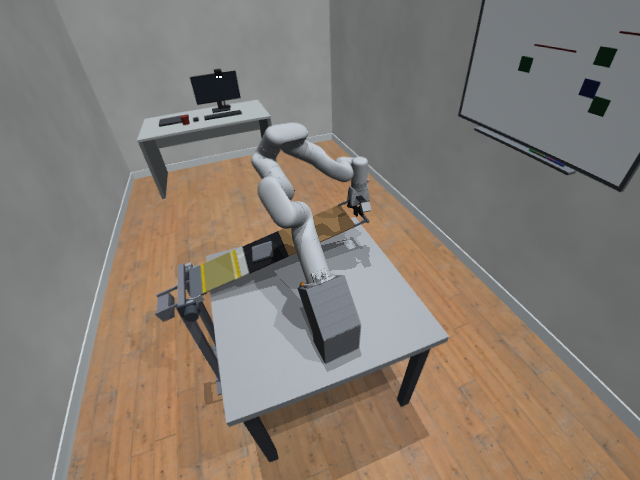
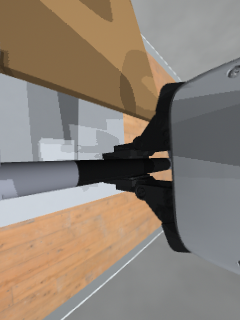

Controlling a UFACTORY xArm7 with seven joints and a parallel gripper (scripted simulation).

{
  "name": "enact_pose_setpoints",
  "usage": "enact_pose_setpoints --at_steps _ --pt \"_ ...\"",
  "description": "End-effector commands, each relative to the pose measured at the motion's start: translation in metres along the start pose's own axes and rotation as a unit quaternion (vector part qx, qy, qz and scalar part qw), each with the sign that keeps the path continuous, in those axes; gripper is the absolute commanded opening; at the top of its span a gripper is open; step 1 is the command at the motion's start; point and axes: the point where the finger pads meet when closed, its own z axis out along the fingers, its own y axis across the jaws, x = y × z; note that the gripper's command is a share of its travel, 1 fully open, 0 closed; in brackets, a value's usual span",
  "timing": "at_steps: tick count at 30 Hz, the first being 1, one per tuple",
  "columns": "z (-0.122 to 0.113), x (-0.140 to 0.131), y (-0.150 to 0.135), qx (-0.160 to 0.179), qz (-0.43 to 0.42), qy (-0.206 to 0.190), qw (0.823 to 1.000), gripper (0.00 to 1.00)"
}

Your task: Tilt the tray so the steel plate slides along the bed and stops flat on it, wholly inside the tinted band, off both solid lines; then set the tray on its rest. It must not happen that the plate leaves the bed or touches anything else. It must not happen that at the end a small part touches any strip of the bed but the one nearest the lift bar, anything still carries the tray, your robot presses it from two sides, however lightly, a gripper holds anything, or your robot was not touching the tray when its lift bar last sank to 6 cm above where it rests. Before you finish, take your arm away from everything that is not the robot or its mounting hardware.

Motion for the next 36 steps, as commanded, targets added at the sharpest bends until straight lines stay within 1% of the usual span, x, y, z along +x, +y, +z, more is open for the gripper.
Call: enact_pose_setpoints --at_steps 1,17,19,21,22,24,25,27,28,29,36 --pt "0.020 0.001 -0.006 -0.003 0.000 0.001 1.000 0.00" --pt "0.021 0.001 -0.006 -0.003 0.000 0.001 1.000 0.00" --pt "-0.008 0.001 -0.001 -0.003 0.000 0.001 1.000 0.00" --pt "-0.045 0.001 0.008 -0.003 0.000 0.001 1.000 0.00" --pt "-0.052 0.000 0.010 -0.003 0.000 0.001 1.000 0.00" --pt "-0.059 0.001 0.011 -0.003 0.000 0.001 1.000 0.00" --pt "-0.045 0.001 0.008 -0.003 0.000 0.001 1.000 0.00" --pt "-0.008 0.001 -0.001 -0.003 0.000 0.001 1.000 0.00" --pt "0.006 0.001 -0.003 -0.003 0.000 0.001 1.000 0.00" --pt "0.011 0.001 -0.004 -0.003 0.000 0.001 1.000 0.00" --pt "0.013 0.001 -0.005 -0.003 0.000 0.001 1.000 0.00"
